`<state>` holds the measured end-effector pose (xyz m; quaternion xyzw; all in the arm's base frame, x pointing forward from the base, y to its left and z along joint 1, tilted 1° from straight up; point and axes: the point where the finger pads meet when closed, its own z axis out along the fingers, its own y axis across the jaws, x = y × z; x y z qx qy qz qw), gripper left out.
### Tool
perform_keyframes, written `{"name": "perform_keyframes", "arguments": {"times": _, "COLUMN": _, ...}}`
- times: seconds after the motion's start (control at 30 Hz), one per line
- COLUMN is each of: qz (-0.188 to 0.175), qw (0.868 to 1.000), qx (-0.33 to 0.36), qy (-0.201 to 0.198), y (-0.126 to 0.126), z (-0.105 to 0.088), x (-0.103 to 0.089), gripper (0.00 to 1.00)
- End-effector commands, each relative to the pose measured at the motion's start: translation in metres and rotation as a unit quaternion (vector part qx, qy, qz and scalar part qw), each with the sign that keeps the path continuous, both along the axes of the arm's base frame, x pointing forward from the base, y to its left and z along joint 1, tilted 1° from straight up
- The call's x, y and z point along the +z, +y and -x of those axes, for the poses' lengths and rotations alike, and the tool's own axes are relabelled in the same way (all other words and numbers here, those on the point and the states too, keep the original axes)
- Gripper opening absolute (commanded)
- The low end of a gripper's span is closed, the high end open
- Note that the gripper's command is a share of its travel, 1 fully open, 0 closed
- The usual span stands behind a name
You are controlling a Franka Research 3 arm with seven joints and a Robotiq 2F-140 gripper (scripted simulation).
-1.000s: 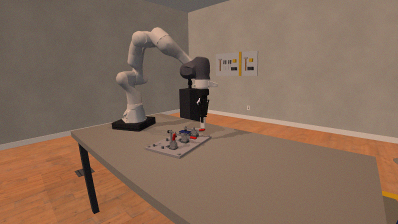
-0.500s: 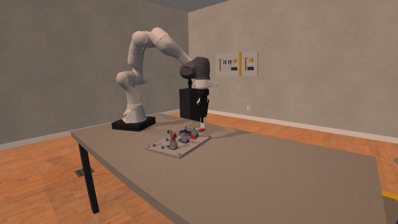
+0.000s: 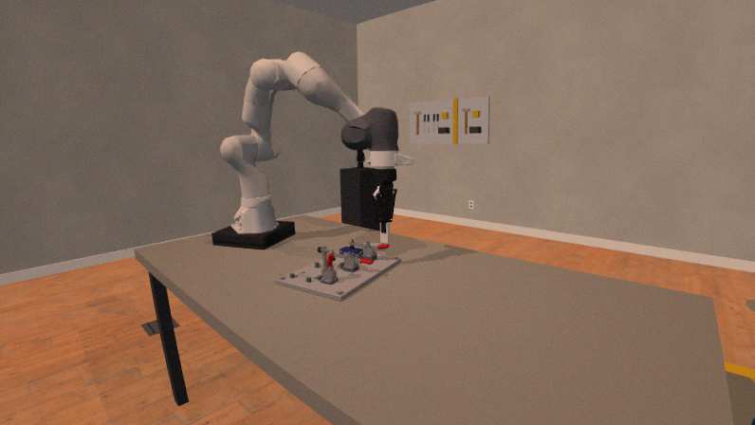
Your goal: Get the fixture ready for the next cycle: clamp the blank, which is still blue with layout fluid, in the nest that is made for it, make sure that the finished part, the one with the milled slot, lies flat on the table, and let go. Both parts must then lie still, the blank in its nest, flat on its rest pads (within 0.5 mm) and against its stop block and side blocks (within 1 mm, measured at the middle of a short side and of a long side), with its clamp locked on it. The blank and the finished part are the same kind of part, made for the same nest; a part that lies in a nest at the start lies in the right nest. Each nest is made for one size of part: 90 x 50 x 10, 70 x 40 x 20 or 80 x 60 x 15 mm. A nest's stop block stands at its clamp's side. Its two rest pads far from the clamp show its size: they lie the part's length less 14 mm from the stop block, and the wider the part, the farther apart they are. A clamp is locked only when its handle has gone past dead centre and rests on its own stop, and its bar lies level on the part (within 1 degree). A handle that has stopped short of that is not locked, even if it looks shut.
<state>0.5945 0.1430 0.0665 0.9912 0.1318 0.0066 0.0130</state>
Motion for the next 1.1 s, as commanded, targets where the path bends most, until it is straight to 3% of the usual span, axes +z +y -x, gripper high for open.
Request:
{"name": "perform_keyframes", "arguments": {"times": 0.0, "qz": -0.001, "qw": 1.000, "qx": 0.001, "qy": 0.002, "y": 0.0000, "z": 0.0013, "x": -0.0009, "gripper": 0.00}}
{"name": "perform_keyframes", "arguments": {"times": 1.07, "qz": -0.001, "qw": 1.000, "qx": 0.001, "qy": 0.002, "y": 0.0001, "z": 0.0028, "x": 0.0059, "gripper": 0.00}}
